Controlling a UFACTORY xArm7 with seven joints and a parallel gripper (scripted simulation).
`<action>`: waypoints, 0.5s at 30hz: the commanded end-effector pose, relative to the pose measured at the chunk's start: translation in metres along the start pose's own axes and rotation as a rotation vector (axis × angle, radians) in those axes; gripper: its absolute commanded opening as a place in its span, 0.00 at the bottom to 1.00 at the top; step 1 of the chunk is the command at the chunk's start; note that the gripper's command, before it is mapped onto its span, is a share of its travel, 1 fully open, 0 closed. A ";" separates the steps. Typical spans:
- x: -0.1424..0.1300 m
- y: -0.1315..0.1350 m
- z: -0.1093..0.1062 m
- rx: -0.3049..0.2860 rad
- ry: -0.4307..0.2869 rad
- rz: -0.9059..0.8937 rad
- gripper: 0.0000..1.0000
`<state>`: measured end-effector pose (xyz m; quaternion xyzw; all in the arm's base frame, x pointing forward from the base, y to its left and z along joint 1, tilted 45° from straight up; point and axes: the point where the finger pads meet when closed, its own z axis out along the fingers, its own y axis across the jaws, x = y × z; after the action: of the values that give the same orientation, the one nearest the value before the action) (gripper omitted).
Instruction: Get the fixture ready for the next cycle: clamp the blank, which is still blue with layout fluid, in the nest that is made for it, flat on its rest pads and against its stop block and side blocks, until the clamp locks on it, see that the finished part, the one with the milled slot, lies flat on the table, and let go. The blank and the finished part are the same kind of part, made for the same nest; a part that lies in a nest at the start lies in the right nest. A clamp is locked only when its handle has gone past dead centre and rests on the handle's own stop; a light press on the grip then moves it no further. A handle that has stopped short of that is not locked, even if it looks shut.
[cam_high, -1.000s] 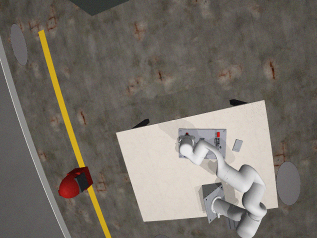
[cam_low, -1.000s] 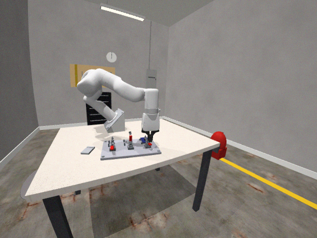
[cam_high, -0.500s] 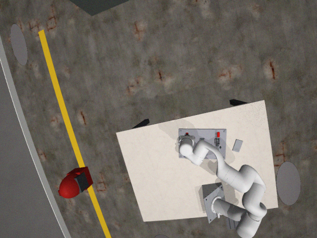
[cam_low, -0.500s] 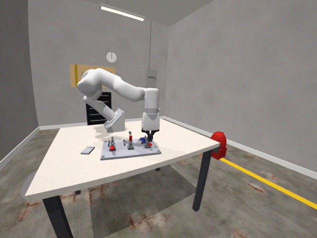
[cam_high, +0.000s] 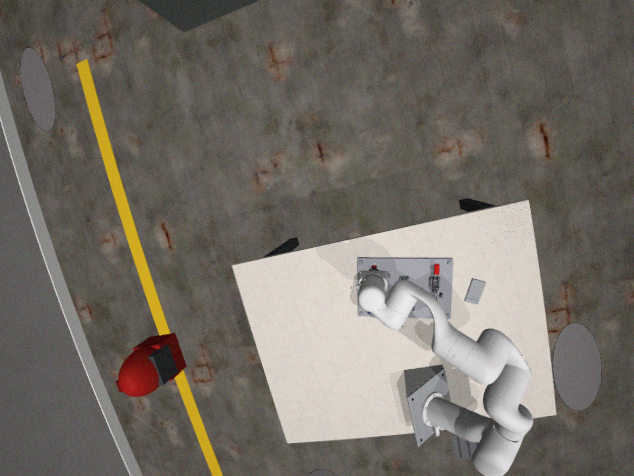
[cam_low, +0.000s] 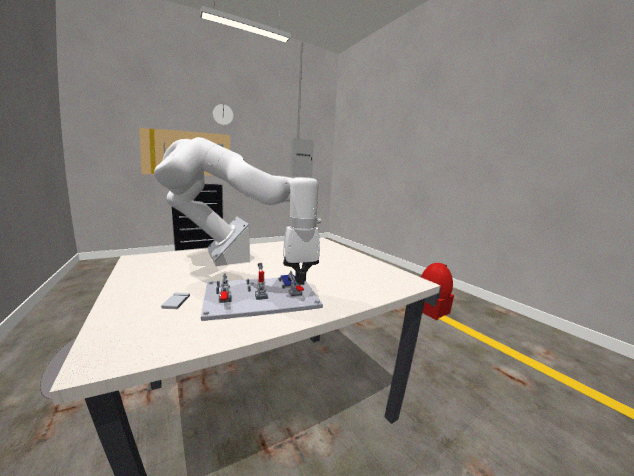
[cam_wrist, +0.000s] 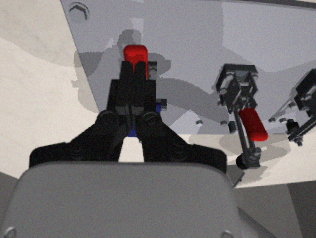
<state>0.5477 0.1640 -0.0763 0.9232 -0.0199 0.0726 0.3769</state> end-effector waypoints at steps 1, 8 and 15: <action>0.001 -0.001 -0.002 0.004 0.003 0.000 0.00; 0.001 -0.001 -0.002 0.004 0.003 0.000 0.00; 0.001 -0.001 0.000 0.004 0.003 0.000 0.00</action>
<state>0.5480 0.1633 -0.0776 0.9232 -0.0199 0.0726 0.3769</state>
